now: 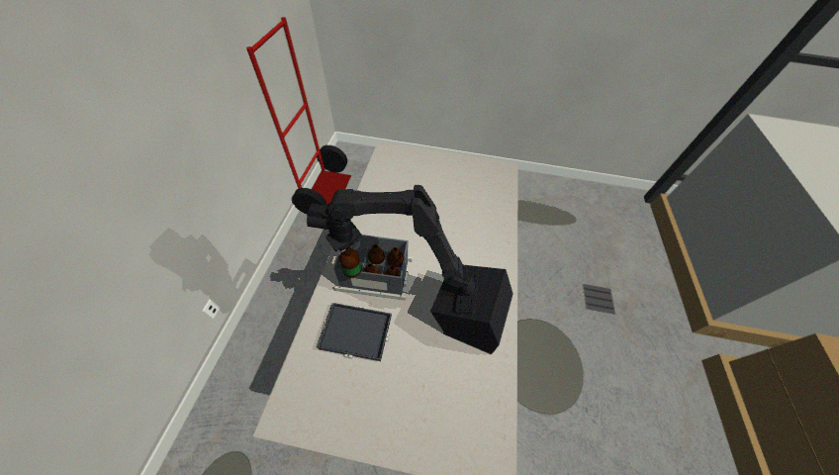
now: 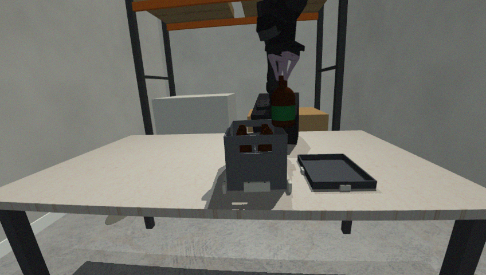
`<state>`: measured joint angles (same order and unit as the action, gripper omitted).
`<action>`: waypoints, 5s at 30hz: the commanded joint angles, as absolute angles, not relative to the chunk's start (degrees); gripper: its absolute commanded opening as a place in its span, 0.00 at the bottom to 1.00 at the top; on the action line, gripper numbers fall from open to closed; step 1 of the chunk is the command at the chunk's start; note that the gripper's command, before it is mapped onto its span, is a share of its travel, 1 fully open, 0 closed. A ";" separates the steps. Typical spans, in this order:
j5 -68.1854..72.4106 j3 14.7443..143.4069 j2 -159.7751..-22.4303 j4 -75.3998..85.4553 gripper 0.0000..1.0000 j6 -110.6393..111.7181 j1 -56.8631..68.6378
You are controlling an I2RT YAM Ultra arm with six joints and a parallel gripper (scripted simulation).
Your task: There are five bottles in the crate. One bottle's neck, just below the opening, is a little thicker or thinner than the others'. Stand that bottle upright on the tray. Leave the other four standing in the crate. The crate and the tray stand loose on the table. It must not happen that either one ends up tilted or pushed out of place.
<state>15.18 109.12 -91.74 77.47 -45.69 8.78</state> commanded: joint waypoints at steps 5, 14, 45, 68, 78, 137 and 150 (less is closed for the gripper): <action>18.19 108.60 -89.16 77.43 0.00 -49.91 12.83; 19.99 107.62 -89.11 78.08 0.00 -53.12 16.35; 25.91 108.30 -92.43 80.40 0.00 -65.51 29.31; 28.73 109.77 -95.75 82.36 0.00 -72.98 36.54; 29.67 110.82 -96.83 83.31 0.00 -75.90 39.25; 31.30 113.72 -99.97 85.45 0.00 -81.45 44.27; 31.30 113.72 -99.98 85.46 0.00 -81.43 44.28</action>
